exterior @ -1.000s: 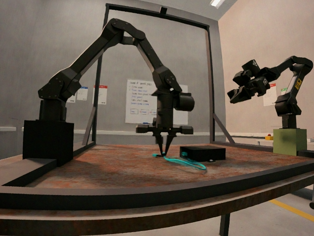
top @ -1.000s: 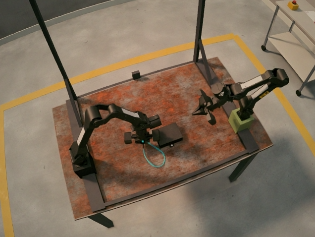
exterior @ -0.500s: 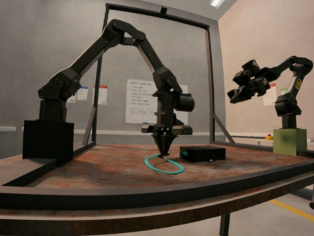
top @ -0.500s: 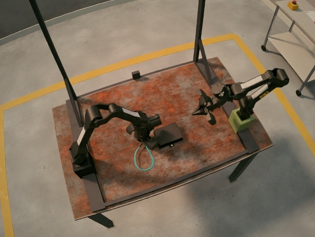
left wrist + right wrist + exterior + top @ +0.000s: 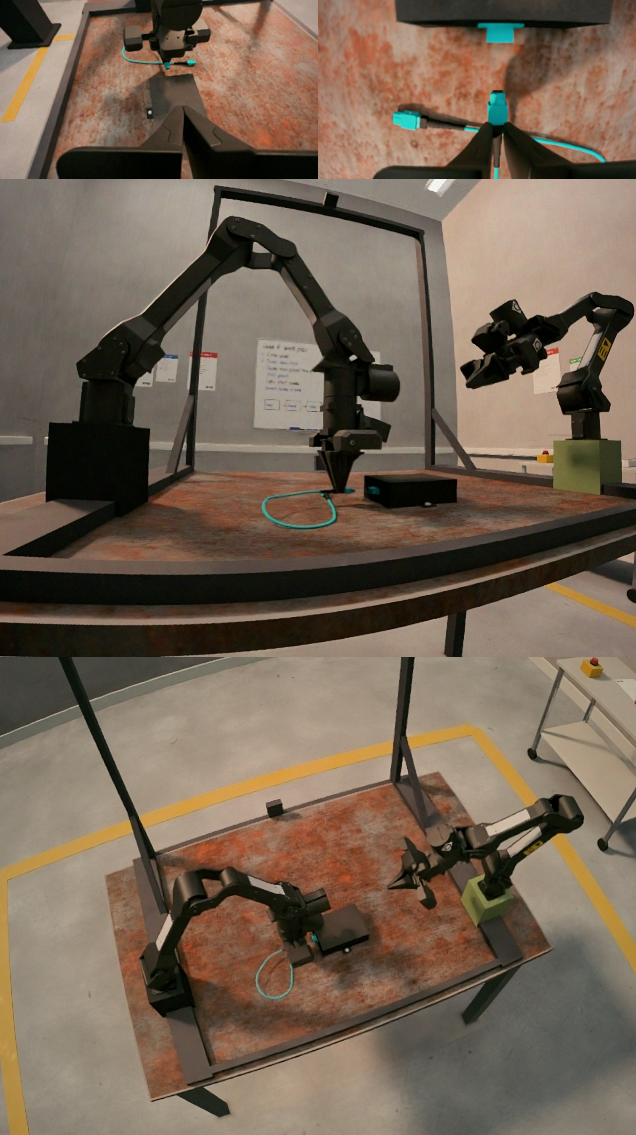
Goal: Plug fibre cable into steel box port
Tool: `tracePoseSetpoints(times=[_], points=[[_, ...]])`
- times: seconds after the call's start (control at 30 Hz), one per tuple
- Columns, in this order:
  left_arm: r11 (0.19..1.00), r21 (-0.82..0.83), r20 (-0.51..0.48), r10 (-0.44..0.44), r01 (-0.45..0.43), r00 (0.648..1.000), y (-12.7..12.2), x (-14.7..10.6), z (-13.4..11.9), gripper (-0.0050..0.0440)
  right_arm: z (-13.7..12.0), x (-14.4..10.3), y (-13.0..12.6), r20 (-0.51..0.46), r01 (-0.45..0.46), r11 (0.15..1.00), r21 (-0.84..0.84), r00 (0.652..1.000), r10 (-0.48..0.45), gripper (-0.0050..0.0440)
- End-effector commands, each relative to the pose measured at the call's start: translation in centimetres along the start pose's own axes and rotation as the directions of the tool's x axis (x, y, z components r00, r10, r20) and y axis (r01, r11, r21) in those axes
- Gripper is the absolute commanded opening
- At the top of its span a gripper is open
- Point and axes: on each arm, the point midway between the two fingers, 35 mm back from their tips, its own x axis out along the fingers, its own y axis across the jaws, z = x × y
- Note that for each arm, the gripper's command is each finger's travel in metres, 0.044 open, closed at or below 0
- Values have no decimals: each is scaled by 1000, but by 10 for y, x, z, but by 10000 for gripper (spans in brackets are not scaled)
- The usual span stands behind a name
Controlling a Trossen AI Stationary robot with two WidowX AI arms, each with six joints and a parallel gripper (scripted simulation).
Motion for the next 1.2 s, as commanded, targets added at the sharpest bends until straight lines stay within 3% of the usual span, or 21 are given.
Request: tracePoseSetpoints(times=[0.0, 0.2, 0.43, 0.87, 1.17], points=[[1000, -3, 15, 2, -2, 1000, 1, -2, 5, -50, 8, -7, 0, 23, 0, 1000, 25, 1000, -1, -50], [1000, -3, 15, 2, -2, 1000, 1, -2, 5, -50, 9, -5, 0, 21, 1, 1000, 25, 1000, -1, -50], [1000, -3, 15, 2, -2, 1000, 1, -2, 5, -50, 31, -5, 1, 22, 1, 1000, 22, 1000, -1, -50], [1000, -3, 15, 2, -2, 1000, 1, -2, 5, -50, 32, -6, 1, 27, 0, 1000, 22, 1000, -1, -50], [1000, -3, 15, 2, -2, 1000, 1, -2, 5, -50, 37, -22, 1, 53, -1, 1000, 20, 999, 0, -50]])
